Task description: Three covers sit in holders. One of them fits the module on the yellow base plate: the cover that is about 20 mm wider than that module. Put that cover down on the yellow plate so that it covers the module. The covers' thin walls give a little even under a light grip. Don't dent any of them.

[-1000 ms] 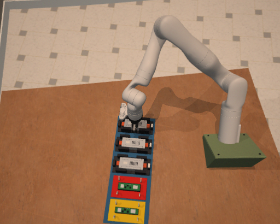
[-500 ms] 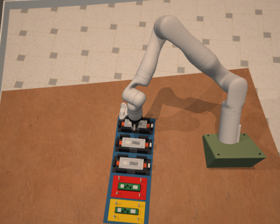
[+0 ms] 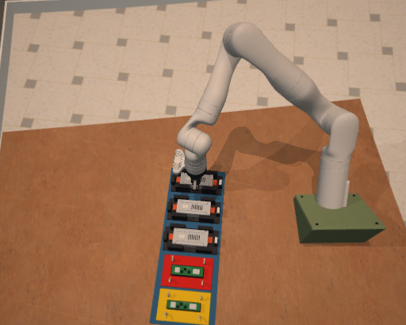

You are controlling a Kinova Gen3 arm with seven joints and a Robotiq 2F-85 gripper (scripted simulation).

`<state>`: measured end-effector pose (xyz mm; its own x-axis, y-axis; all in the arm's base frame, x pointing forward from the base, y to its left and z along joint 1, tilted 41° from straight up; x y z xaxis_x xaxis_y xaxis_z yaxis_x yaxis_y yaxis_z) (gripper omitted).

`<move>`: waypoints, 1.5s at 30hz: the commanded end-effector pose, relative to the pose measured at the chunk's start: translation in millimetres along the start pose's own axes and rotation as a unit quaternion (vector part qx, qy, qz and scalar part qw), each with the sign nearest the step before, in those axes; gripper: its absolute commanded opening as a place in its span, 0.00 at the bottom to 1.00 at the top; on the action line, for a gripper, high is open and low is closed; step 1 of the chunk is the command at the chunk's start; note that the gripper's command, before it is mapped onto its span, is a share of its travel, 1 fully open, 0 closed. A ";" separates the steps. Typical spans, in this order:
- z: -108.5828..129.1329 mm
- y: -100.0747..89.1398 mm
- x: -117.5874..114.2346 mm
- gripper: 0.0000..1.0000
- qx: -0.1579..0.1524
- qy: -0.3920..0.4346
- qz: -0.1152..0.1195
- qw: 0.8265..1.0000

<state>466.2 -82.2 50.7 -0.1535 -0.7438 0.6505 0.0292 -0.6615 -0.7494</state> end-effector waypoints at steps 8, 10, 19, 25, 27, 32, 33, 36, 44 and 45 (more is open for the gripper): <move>0.4 -0.7 -0.3 0.00 0.001 0.000 0.000 1.000; 0.4 -0.7 -0.3 0.00 0.001 0.000 0.000 1.000; 0.4 -0.7 -0.3 0.00 0.001 0.000 0.000 1.000; 0.4 -12.7 -0.3 0.00 0.001 0.000 0.000 1.000; 0.4 -18.7 -0.3 0.00 0.001 0.000 0.000 1.000; 0.4 -30.7 -0.3 0.00 0.001 0.000 0.000 1.000; 0.4 -30.7 -0.3 0.00 0.001 0.000 0.000 1.000; 0.4 -30.7 -0.3 0.00 0.001 0.000 0.000 1.000; 0.3 -48.3 -0.3 0.00 0.001 0.000 0.000 1.000; 0.3 -51.3 -0.3 0.00 0.001 0.000 0.000 1.000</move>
Point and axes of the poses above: the point where the finger pads meet when closed, its own y axis out along the fingers, its own x axis across the jaws, z = x × y, the point moved 1 cm from there along -y, back along the fingers, and after that the axes turned 4 degrees about y, right-handed, at the moved point
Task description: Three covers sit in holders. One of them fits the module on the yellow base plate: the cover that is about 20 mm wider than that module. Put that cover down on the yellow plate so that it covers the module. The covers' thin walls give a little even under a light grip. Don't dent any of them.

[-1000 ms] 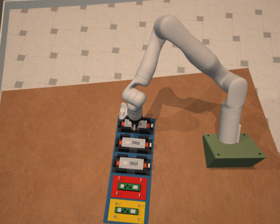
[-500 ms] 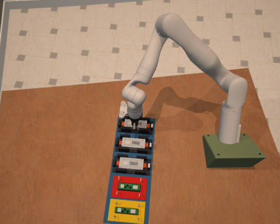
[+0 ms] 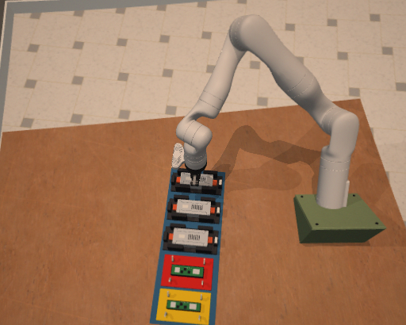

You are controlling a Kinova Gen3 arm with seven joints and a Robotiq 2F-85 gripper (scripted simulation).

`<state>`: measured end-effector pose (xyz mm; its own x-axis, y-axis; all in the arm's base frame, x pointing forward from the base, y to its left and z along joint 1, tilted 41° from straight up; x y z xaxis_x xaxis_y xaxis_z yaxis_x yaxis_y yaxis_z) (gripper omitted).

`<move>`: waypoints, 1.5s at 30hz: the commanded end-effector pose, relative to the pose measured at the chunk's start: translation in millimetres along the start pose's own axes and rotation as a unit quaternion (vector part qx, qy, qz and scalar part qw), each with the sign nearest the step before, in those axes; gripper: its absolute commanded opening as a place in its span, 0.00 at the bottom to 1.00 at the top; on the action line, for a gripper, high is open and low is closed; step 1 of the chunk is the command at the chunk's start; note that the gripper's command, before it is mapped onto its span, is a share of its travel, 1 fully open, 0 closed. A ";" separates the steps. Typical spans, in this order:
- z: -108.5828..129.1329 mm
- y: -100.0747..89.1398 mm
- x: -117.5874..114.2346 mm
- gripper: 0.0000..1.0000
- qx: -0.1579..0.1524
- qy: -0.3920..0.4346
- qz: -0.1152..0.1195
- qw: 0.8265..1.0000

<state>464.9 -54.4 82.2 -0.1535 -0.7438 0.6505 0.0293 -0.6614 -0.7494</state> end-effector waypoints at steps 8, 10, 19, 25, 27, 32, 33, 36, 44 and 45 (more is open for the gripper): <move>0.4 -18.3 -0.3 0.00 0.001 0.000 0.000 1.000; 0.4 -18.3 -0.3 0.00 0.001 0.000 0.000 1.000; 0.3 -17.9 -0.3 0.01 0.001 0.000 0.000 1.000; 0.3 -17.9 -0.3 0.01 0.001 0.000 0.000 1.000; 0.3 -17.9 -0.3 0.01 0.001 0.000 0.000 1.000; 0.3 -17.9 -0.3 0.00 0.001 0.000 0.000 1.000; 0.3 -17.9 -0.3 0.00 0.001 0.000 0.000 1.000; 0.3 -17.9 -0.3 0.00 0.001 0.000 0.000 1.000; 0.3 -17.9 -0.3 0.00 0.001 0.000 0.000 1.000; 0.3 -17.9 -0.3 0.00 0.001 0.000 0.000 1.000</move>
<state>464.4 -43.2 95.0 -0.1534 -0.7437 0.6506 0.0290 -0.6615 -0.7494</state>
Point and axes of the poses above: the point where the finger pads meet when closed, its own y axis out along the fingers, its own x axis across the jaws, z = x × y, the point moved 1 cm from there along -y, back along the fingers, and after that the axes turned 4 degrees about y, right-handed, at the moved point
